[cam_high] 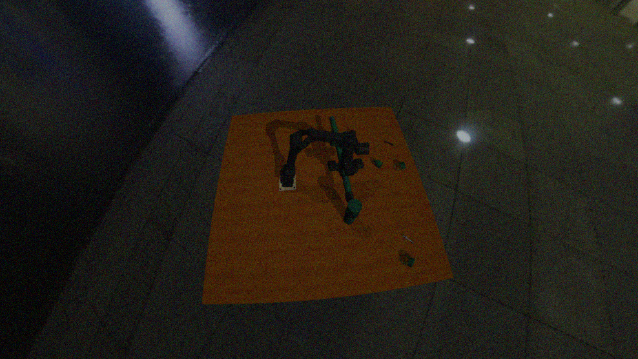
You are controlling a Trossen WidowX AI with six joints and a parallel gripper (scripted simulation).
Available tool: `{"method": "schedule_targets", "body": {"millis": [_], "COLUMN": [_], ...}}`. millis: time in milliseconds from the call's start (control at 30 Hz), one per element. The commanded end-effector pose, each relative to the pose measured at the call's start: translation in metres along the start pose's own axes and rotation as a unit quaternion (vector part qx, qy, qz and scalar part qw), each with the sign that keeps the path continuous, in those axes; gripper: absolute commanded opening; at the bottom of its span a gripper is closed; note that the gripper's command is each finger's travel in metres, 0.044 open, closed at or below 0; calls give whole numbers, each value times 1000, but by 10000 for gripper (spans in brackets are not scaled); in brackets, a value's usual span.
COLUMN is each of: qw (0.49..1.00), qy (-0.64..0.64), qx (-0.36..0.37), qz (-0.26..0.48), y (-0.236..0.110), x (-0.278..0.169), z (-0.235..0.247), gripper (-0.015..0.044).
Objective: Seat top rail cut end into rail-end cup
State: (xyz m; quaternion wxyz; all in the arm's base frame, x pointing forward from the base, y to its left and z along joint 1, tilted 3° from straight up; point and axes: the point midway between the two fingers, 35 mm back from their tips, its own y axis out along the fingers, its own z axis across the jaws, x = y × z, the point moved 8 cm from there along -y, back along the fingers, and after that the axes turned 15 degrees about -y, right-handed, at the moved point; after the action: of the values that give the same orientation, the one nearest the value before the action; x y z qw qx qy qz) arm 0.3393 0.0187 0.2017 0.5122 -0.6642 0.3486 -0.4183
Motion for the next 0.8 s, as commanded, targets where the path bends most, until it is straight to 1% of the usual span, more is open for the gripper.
{"method": "schedule_targets", "body": {"millis": [0, 767], "qw": [1000, 1000], "qy": [1, 0], "qx": [0, 0], "qz": [-6, -1], "y": [0, 1], "x": [5, 2], "z": [-2, -1], "gripper": [0, 0]}}
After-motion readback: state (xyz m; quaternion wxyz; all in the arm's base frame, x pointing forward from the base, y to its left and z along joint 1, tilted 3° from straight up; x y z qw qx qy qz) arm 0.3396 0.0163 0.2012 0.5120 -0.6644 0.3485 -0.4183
